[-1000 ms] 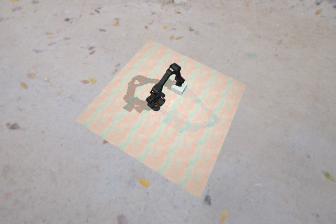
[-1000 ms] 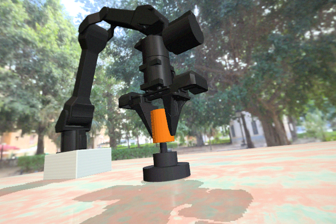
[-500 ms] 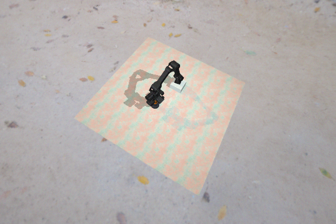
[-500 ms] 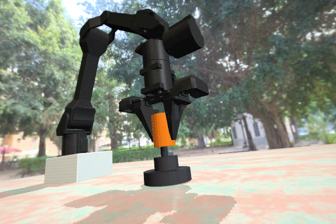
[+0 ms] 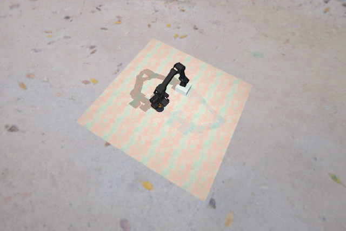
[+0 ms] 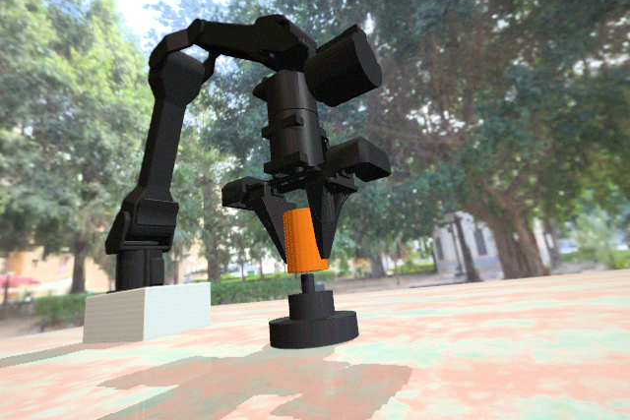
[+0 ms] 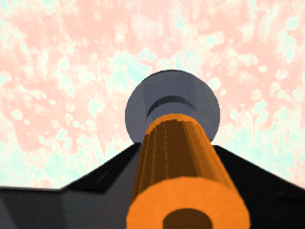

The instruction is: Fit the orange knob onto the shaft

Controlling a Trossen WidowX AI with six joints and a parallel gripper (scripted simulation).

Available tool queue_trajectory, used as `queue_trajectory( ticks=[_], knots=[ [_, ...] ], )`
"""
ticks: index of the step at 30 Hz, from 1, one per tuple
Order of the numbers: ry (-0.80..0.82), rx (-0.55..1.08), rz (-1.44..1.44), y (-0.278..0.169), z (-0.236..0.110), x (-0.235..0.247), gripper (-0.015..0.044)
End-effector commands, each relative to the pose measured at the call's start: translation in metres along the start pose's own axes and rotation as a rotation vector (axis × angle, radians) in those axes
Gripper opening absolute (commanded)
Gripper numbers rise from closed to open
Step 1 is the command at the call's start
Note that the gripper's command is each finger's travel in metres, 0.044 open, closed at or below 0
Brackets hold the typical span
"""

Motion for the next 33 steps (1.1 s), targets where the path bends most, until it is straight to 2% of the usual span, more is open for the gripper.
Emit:
queue_trajectory(
  ticks=[1, 5, 33],
  knots=[
    [0.000, 0.003, -0.071, -0.0003, -0.0017, -0.0008, 0.0000],
    [0.000, 0.002, -0.195, -0.0001, 0.0007, -0.0008, 0.0000],
    [0.000, 0.003, -0.195, -0.0003, 0.0039, 0.0002, 0.0000]
  ],
)
Point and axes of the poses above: the point midway between the two fingers, 35 mm back from their tips, its own z axis out along the fingers, its own x axis across the jaws, y = z × x, the point moved 3 cm from there along -z, back along the fingers, and after that the axes turned 9 degrees about -z, right-handed, at the moved point
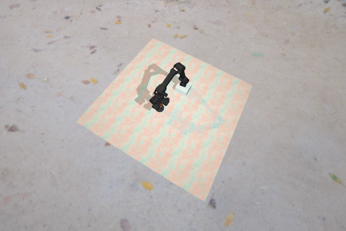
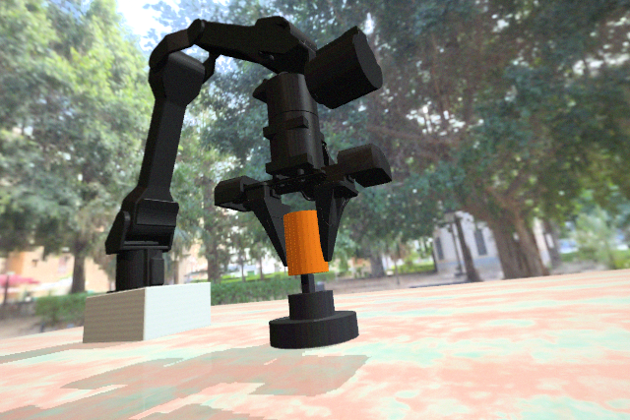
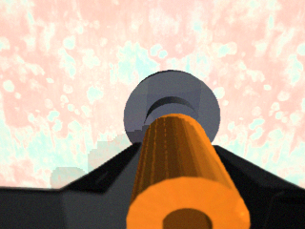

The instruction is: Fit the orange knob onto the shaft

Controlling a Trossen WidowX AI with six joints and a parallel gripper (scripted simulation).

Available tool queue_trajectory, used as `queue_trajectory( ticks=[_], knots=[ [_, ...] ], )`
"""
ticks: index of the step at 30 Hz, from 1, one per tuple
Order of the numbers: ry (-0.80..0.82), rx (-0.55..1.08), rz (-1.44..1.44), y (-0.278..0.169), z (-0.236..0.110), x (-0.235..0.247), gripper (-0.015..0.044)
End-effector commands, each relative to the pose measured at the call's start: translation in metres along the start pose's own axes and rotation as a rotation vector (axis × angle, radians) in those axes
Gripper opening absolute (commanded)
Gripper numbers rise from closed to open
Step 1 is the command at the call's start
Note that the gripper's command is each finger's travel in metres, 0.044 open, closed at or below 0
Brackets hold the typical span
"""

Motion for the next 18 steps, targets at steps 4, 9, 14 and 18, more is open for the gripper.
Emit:
queue_trajectory(
  ticks=[4, 9, 14, 18],
  knots=[
    [0.000, 0.003, -0.004, -0.0003, -0.0031, 0.0003, 0.0000],
    [0.000, 0.003, -0.030, -0.0006, -0.0051, -0.0006, 0.0000],
    [0.001, 0.003, -0.203, -0.0004, -0.0034, -0.0008, 0.0000],
    [0.001, 0.002, -0.214, -0.0001, -0.0011, -0.0002, 0.0000]
  ],
)
Point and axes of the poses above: the point midway between the two fingers, 35 mm back from their tips, its own z axis out along the fingers, its own x axis across the jaws, y = z × x, the point moved 3 cm from there along -z, back along the fingers, and after that the axes turned 9 degrees about -z, right-handed, at the moved point
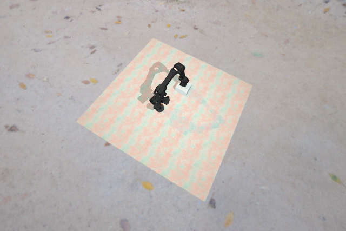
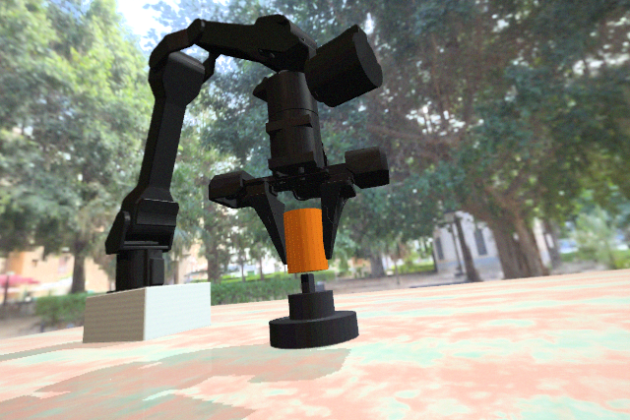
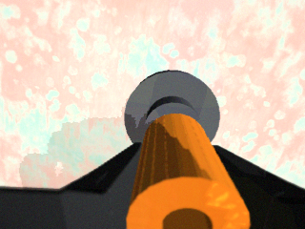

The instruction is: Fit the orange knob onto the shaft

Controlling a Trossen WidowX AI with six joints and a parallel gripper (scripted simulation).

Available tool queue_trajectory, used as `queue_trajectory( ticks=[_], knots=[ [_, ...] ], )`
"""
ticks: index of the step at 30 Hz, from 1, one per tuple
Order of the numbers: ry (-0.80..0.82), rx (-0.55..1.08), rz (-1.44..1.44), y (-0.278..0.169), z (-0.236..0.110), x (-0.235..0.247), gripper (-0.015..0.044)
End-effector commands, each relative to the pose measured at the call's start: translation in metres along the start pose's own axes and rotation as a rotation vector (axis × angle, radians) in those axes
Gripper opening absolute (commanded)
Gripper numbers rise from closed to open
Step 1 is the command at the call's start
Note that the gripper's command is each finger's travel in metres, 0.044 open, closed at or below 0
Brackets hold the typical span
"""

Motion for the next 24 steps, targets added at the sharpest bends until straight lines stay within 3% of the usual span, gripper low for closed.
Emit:
queue_trajectory(
  ticks=[1, 24],
  knots=[
    [0.001, 0.002, -0.035, -0.0002, 0.0020, 0.0001, 0.0000],
    [0.001, 0.002, -0.035, -0.0004, 0.0035, 0.0004, 0.0000]
  ],
)
Point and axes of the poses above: the point midway between the two fingers, 35 mm back from their tips, its own z axis out along the fingers, its own x axis across the jaws, y = z × x, the point moved 3 cm from there along -z, back along the fingers, and after that the axes turned 9 degrees about -z, right-handed, at the moved point
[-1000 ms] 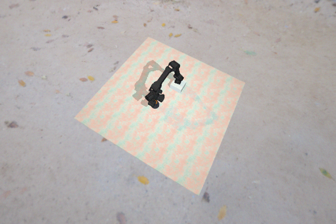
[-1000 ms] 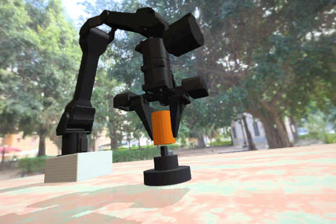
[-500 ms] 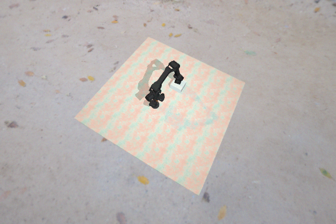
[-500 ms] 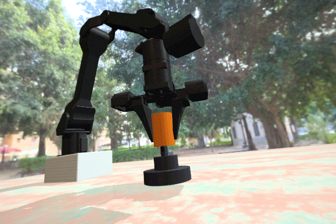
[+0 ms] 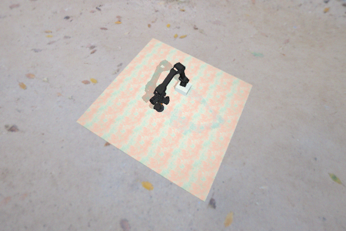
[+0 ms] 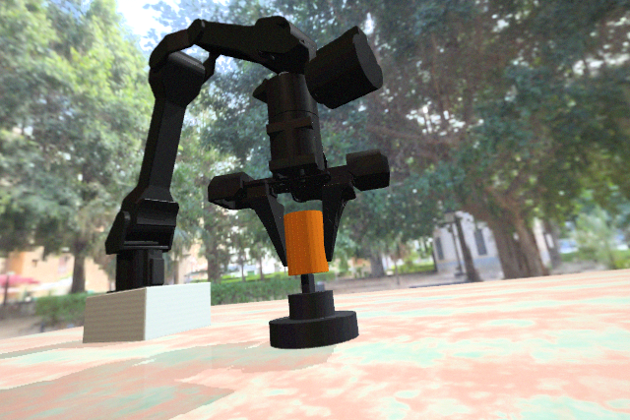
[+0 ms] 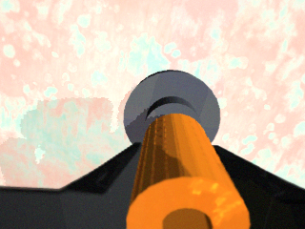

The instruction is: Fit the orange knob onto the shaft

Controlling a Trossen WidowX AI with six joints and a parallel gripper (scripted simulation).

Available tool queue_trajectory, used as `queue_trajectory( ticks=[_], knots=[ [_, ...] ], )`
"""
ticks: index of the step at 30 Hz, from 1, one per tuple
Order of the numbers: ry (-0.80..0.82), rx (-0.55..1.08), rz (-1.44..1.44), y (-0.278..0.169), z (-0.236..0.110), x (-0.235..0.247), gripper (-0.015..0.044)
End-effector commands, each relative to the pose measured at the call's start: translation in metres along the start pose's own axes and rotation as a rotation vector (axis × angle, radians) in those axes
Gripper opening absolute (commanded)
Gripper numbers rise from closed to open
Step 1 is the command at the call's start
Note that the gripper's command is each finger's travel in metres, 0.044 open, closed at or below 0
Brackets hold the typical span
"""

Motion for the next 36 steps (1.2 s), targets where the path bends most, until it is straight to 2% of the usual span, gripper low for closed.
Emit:
queue_trajectory(
  ticks=[1, 8, 15, 36],
  knots=[
    [0.000, 0.003, -0.005, -0.0004, 0.0006, 0.0002, 0.0000],
    [0.000, 0.003, -0.013, -0.0004, -0.0050, -0.0002, 0.0000],
    [0.001, 0.003, -0.214, 0.0000, -0.0023, 0.0001, 0.0000],
    [0.001, 0.003, -0.214, -0.0003, -0.0005, 0.0002, 0.0000]
  ],
)
Point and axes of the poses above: the point midway between the two fingers, 35 mm back from their tips, its own z axis out along the fingers, its own x axis across the jaws, y = z × x, the point moved 3 cm from there along -z, back along the fingers, and after that the axes turned 9 degrees about -z, right-handed, at the moved point
